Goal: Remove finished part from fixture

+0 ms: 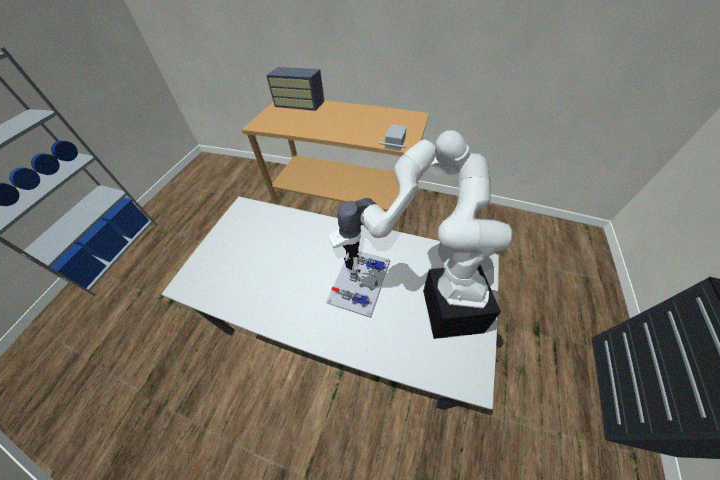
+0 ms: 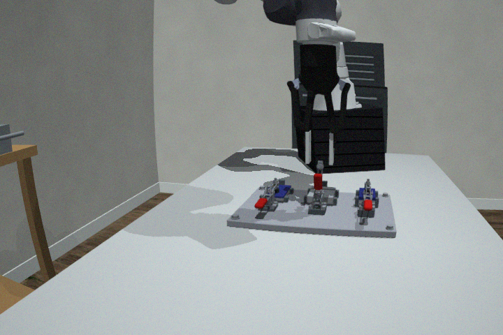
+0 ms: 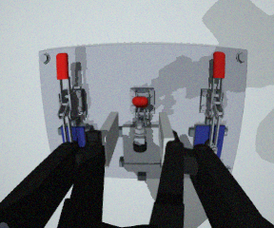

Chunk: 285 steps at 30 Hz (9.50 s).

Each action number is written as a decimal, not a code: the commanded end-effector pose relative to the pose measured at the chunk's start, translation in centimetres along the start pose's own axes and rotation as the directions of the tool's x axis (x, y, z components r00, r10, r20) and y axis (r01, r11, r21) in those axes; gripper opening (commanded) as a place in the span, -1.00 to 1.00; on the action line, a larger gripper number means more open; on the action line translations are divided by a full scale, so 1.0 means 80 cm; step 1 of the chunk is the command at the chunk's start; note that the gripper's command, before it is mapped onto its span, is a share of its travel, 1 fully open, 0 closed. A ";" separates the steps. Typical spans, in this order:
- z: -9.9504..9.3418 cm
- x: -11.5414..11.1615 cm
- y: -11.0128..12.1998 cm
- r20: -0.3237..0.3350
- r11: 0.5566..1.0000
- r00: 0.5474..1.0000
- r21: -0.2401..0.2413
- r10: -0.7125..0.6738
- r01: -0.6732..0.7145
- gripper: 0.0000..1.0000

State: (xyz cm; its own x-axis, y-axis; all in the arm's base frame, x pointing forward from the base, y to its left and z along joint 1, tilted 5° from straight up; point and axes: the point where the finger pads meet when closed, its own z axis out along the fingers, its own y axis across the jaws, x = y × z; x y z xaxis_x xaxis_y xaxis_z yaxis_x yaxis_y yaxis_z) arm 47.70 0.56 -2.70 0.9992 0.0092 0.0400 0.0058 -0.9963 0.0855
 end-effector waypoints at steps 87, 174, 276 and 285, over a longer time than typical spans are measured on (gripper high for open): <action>0.031 0.018 0.001 0.002 1.000 1.000 -0.002 -0.005 0.006 -0.44; 0.067 0.019 0.001 0.002 1.000 1.000 -0.002 -0.005 0.006 -0.44; 0.068 0.010 0.001 0.002 1.000 1.000 -0.002 -0.005 0.005 -1.00; 0.068 0.008 0.001 0.002 1.000 1.000 -0.001 -0.005 0.005 -1.00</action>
State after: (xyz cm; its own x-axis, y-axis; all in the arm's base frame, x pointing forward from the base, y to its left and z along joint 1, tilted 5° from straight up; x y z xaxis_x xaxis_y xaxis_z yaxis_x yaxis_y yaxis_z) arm 49.22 0.03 -7.91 0.9986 0.0203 0.0482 0.0161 -0.9962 0.0853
